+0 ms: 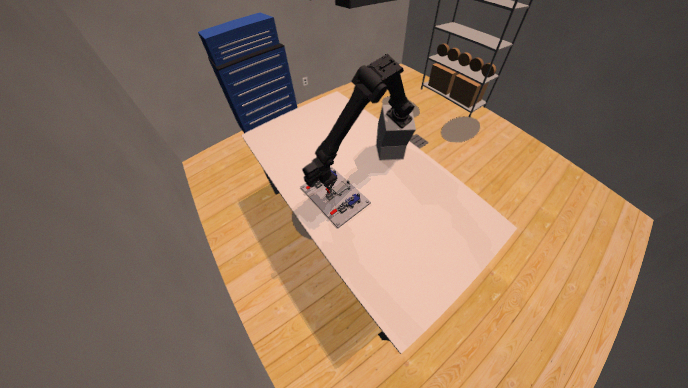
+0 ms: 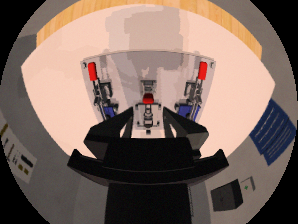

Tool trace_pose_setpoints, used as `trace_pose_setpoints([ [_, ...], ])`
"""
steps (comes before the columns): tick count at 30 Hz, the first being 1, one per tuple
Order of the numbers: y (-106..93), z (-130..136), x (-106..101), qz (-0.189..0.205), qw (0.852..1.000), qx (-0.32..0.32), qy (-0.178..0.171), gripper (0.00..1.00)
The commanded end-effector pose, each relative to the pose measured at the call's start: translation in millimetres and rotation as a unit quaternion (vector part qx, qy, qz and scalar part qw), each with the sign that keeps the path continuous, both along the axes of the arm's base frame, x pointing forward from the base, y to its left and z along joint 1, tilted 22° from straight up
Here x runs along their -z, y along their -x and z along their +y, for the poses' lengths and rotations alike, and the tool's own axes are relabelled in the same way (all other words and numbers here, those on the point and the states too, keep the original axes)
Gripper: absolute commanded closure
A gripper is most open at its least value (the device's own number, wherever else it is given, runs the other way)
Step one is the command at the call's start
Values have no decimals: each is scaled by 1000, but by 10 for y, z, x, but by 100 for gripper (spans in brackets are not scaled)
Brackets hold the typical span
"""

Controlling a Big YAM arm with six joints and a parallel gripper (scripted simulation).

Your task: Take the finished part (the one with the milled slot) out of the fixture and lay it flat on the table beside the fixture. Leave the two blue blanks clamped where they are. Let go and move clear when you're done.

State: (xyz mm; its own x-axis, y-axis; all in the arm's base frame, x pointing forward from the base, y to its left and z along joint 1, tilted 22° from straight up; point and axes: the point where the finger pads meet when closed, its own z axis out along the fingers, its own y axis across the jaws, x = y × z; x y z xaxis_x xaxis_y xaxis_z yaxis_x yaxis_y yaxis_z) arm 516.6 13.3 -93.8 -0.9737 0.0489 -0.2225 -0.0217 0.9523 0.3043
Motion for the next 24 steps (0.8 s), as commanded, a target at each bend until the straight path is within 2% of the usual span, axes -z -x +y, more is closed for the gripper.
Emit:
trace_pose_setpoints([
  [1,-186,19,-61,-21,1000,-10,4,55],
  [5,-181,21,-46,-19,1000,-10,4,55],
  [7,-212,15,-107,-26,1000,-10,5,55],
  [24,-207,20,-72,-23,1000,-10,5,55],
])
